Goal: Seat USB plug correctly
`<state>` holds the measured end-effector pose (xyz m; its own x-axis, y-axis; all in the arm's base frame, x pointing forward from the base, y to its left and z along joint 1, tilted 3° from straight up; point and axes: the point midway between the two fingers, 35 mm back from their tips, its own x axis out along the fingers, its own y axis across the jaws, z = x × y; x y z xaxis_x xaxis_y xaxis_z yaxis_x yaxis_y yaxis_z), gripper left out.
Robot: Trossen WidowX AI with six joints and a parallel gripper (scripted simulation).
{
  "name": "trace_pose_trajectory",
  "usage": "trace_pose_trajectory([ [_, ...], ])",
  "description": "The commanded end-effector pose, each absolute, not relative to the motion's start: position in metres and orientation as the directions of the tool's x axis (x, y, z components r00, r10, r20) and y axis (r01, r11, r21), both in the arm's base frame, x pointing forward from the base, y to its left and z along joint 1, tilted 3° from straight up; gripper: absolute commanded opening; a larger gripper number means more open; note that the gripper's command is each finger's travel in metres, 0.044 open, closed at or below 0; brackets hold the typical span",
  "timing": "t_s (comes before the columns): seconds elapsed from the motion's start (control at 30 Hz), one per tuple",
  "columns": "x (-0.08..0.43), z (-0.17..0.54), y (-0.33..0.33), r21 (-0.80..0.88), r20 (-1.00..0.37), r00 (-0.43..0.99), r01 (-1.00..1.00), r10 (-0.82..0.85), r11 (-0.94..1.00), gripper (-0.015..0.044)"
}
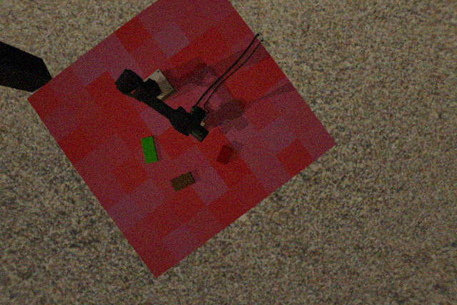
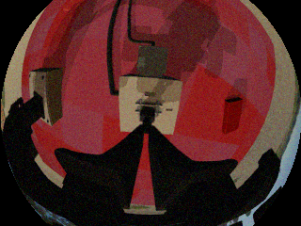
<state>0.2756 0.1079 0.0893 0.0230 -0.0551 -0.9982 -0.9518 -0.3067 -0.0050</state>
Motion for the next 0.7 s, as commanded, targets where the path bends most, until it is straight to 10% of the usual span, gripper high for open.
trace_pose_trajectory([
  [0.0,0.276,0.094,0.108,-0.011,-0.998,0.029,-0.952,-0.053,-0.305,0.0000],
  [0.67,0.276,0.108,0.109,-0.011,-0.998,0.029,-0.952,-0.053,-0.305,0.0000],
])
